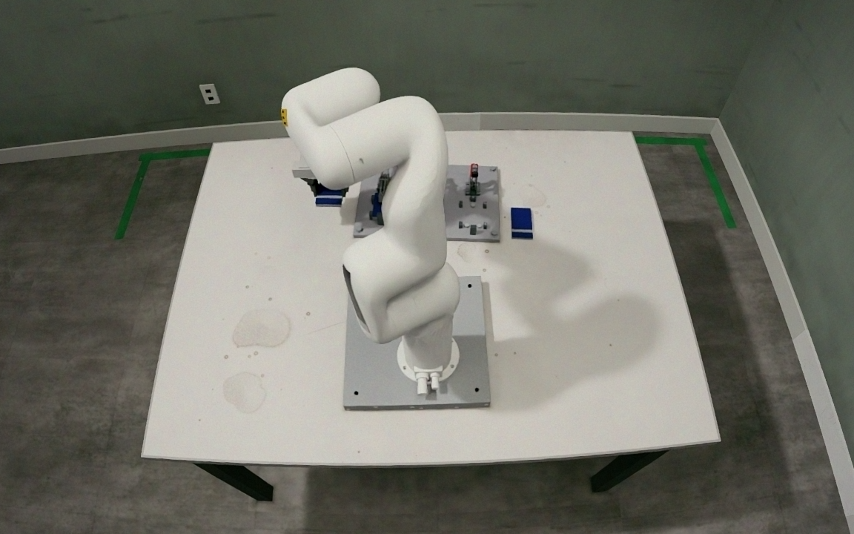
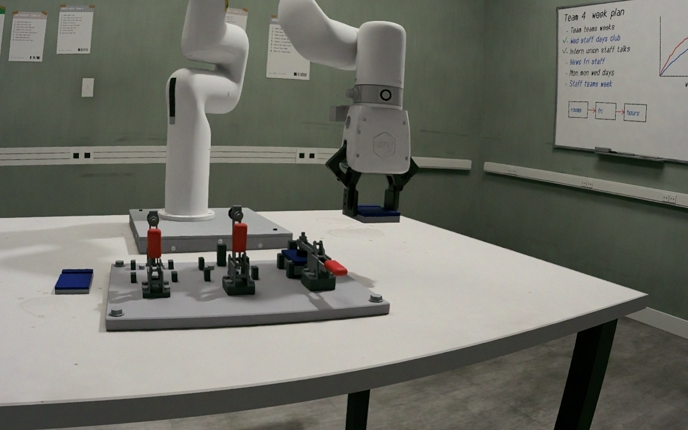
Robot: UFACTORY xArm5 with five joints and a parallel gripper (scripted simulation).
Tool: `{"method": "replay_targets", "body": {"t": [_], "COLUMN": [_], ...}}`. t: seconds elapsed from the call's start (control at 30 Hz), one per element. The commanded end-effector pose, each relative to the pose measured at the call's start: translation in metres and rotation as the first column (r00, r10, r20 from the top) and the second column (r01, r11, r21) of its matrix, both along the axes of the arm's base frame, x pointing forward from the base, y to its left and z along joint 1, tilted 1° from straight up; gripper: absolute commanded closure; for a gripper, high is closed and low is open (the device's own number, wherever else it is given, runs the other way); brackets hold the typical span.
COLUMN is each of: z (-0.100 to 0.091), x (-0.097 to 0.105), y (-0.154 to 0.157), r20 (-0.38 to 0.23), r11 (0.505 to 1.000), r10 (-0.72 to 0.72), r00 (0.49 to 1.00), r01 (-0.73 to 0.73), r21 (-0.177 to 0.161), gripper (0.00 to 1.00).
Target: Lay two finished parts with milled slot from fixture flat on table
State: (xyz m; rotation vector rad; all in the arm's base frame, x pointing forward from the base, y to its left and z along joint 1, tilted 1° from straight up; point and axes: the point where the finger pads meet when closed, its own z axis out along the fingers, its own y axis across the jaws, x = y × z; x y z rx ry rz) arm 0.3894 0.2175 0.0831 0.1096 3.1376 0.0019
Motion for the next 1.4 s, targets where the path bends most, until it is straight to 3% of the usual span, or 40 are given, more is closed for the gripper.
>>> {"method": "replay_targets", "body": {"t": [0.0, 0.97, 1.37], "z": [0.0015, 0.0010, -0.0085], "x": [0.0018, 0.0020, 0.0020], "y": [0.0070, 0.0100, 0.0102], "r20": [0.003, 0.003, 0.003], "r11": [1.000, 1.000, 1.000], "r10": [0.000, 0.000, 0.000], "r00": [1.000, 1.000, 1.000], "r01": [0.000, 0.000, 0.000], "r21": [0.002, 0.002, 0.002], "gripper": [1.00, 1.00, 1.00]}}
